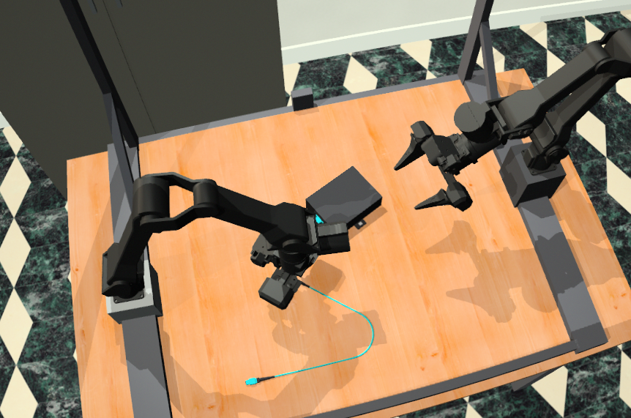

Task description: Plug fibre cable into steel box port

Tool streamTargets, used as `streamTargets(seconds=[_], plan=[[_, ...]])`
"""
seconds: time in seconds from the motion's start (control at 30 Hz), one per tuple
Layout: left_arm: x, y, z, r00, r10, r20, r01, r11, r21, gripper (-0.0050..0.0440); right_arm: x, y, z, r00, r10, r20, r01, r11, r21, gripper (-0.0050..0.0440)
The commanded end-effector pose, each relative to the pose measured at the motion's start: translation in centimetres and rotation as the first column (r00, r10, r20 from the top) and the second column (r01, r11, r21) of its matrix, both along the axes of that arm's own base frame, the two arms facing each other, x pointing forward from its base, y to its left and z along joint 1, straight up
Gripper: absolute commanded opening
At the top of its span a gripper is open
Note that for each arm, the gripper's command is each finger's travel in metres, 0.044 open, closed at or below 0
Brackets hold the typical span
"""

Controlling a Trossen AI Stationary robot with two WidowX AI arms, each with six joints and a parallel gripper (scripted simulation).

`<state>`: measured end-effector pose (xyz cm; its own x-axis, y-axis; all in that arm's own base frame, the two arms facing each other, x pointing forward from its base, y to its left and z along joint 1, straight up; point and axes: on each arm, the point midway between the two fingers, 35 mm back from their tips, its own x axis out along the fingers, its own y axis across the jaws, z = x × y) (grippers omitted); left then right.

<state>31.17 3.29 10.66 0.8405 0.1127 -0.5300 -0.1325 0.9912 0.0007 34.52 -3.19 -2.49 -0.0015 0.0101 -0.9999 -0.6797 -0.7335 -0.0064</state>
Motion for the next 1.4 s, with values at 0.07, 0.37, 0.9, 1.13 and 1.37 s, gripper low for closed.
streamTargets(seconds=[0.07,0.37,0.9,1.13,1.37], plan=[[0.2,0.0,0.7,1.0,-0.001,0.018,0.001,1.0,0.001,0.044,-0.3,-0.2,-1.3,1.0,0.009,-0.007,-0.009,1.0,-0.007,0.0146],[0.2,0.0,0.7,1.0,-0.001,0.018,0.001,1.0,0.001,0.044,0.3,-0.2,-1.4,1.0,0.008,0.013,-0.008,1.0,-0.008,0.0106],[0.2,0.0,0.7,1.0,-0.001,0.018,0.001,1.0,0.001,0.044,-0.1,-0.1,-1.2,1.0,0.006,0.014,-0.006,1.0,-0.008,0.0019],[0.2,0.0,0.7,1.0,-0.001,0.018,0.001,1.0,0.001,0.044,0.7,-0.1,0.3,0.999,0.006,0.037,-0.006,1.0,-0.007,0.0003],[0.2,0.0,0.7,1.0,-0.001,0.018,0.001,1.0,0.001,0.044,0.6,0.1,3.7,0.999,0.007,0.038,-0.007,1.0,-0.007,0.0003]])
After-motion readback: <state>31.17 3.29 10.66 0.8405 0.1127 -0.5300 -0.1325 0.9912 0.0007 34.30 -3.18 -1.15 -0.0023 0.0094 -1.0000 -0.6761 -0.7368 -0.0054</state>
